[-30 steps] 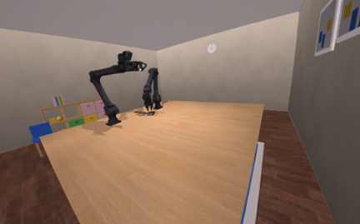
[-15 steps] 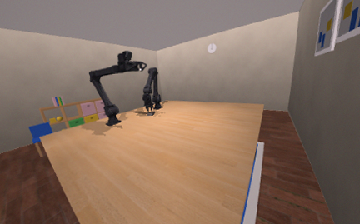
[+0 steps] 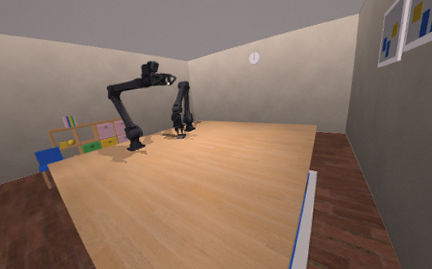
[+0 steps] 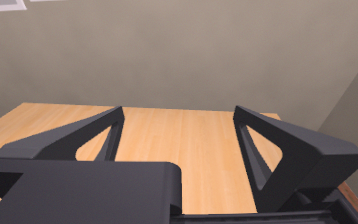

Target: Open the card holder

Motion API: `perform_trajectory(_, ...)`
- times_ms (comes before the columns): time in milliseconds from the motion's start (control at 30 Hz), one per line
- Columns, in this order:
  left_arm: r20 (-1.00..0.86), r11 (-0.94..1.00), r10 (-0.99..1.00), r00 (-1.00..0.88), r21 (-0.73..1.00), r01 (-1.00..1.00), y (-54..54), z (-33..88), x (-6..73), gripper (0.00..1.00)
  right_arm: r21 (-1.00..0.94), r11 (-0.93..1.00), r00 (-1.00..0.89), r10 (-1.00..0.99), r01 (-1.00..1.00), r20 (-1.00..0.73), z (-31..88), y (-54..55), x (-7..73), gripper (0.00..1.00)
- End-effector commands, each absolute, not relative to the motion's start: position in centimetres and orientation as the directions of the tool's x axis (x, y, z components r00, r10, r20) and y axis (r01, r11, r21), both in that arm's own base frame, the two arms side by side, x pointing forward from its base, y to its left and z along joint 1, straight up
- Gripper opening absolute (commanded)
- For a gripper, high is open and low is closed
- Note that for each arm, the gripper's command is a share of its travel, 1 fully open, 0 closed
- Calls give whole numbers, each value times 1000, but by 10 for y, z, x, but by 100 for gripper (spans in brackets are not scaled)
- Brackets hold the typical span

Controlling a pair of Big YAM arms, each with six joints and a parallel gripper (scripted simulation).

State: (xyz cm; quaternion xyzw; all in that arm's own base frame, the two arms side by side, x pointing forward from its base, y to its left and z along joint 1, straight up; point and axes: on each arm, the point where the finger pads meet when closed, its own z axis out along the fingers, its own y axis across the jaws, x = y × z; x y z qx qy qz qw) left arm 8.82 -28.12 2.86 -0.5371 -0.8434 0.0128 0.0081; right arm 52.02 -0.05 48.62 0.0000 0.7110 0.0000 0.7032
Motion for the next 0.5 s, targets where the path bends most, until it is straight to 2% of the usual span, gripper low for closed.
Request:
perform_trajectory(0,66,427,903,-425,-19,904,-259,9,83,34,0,1000,33,0,0,-999,511,0,519,100)
perform_trajectory(467,152,416,899,-410,-9,909,-234,-7,74,34,0,1000,33,0,0,-999,511,0,519,100)
